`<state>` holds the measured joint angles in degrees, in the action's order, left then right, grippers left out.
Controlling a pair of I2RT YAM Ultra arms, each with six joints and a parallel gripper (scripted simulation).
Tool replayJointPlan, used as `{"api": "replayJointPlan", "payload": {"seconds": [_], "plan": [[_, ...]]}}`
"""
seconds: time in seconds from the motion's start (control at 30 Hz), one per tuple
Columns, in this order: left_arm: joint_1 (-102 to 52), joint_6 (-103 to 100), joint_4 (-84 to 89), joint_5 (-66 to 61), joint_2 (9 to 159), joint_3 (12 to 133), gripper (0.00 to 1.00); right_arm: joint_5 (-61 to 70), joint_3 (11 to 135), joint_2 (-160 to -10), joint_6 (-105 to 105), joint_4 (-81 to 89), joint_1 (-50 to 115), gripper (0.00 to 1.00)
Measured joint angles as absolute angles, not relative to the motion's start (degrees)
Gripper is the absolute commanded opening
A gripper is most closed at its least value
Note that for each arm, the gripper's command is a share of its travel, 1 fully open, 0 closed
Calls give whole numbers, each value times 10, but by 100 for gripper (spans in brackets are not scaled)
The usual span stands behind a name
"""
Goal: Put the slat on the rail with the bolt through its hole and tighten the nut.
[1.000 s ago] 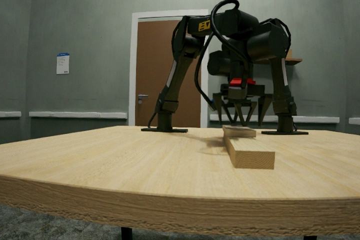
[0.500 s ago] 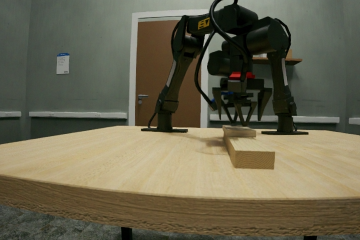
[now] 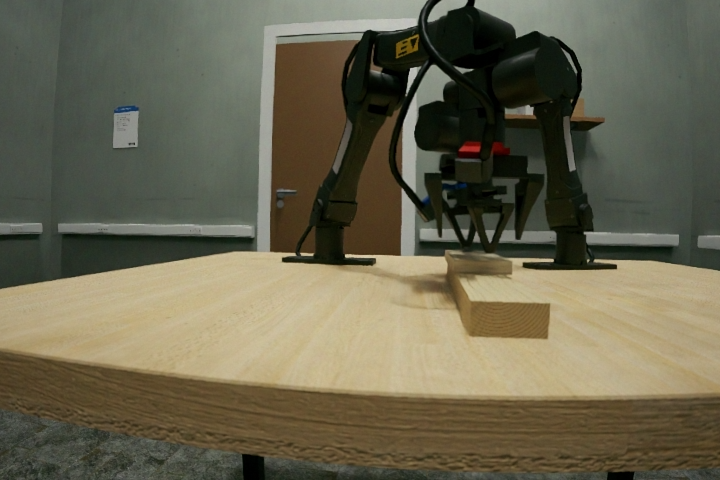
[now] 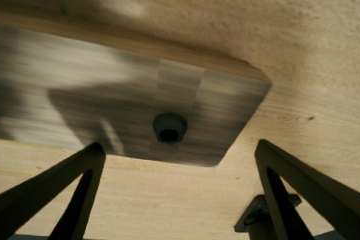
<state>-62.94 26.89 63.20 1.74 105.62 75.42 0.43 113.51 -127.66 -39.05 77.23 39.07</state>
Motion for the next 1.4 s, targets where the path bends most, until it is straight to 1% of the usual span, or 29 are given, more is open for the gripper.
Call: {"api": "replayJointPlan", "payload": {"seconds": [0.37,0.7,1.4], "plan": [[-629,269,632,17,1056,754,100,4,1124,-1264,-384,758,387,100],[-629,269,632,17,1056,754,100,-1,1040,-1128,-326,653,305,100],[-629,269,632,17,1056,754,100,-5,867,-912,-200,406,184,100]]}}
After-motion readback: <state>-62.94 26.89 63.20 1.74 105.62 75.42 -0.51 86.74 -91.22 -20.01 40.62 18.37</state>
